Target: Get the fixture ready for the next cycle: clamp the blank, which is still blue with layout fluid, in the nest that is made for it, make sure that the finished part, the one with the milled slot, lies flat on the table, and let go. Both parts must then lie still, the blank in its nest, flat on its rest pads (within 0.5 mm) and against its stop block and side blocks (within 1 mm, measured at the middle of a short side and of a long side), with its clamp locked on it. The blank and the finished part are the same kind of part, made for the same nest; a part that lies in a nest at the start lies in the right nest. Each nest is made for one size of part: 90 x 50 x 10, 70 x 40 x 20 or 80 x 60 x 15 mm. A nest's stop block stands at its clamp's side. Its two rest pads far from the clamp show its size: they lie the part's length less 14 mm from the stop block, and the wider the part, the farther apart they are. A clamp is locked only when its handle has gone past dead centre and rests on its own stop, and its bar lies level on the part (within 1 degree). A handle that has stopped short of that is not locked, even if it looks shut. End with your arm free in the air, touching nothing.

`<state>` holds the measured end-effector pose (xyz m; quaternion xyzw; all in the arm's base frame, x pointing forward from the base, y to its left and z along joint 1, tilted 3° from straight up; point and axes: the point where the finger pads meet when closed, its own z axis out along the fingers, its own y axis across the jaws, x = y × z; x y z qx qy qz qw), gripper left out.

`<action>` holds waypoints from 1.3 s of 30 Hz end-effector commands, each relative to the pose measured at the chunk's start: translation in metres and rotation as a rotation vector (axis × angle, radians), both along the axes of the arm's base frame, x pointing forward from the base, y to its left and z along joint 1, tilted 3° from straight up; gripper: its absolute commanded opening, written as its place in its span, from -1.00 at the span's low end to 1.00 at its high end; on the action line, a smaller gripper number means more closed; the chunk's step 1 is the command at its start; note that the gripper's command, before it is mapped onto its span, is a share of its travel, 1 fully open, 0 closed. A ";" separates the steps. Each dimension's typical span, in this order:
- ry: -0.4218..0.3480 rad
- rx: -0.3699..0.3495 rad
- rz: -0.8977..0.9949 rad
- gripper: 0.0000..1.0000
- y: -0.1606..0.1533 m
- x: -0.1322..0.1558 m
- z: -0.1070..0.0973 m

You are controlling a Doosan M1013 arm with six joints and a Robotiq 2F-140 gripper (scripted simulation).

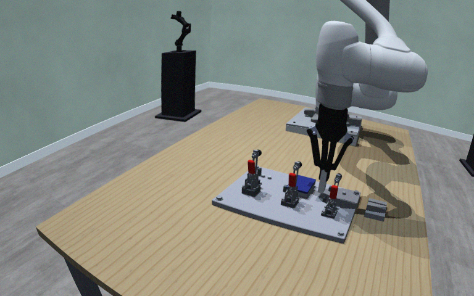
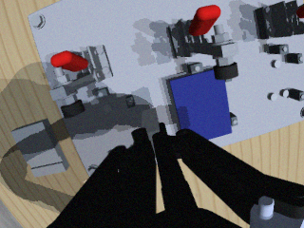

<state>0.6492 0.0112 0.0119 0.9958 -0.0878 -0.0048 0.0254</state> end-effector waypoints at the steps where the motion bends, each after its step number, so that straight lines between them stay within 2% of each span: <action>1: 0.000 0.000 0.000 -1.00 0.000 0.000 0.000; 39: 0.000 0.000 0.000 -1.00 -0.004 -0.001 -0.005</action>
